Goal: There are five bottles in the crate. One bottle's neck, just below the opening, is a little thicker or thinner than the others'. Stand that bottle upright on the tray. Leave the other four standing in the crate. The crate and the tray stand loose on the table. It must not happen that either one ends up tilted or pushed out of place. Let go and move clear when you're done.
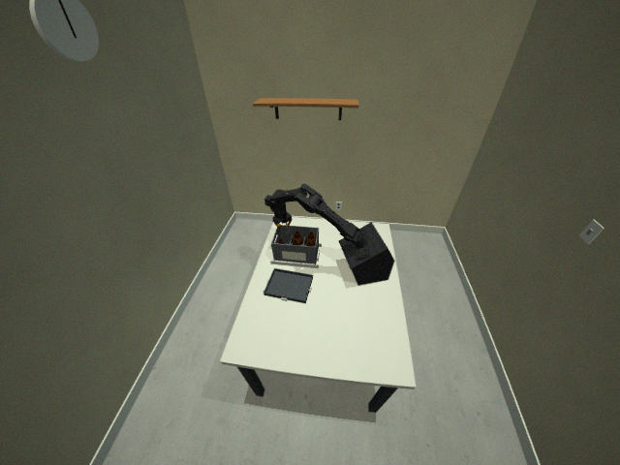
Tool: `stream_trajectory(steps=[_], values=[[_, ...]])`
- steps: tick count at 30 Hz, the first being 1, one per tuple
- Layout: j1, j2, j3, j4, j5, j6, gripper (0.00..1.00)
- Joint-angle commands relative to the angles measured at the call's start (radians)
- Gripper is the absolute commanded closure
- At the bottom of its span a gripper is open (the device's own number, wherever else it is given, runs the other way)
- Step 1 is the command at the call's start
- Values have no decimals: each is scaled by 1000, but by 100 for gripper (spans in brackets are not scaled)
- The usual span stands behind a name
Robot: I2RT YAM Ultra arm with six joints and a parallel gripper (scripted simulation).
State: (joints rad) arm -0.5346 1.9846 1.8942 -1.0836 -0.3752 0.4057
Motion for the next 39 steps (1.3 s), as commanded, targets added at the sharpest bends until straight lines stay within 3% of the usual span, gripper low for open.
stream_trajectory(steps=[1, 39], values=[[-1, 0, -20, 19, 12, 6, 39], [-14, -10, 5, 19, 11, -3, 39]])
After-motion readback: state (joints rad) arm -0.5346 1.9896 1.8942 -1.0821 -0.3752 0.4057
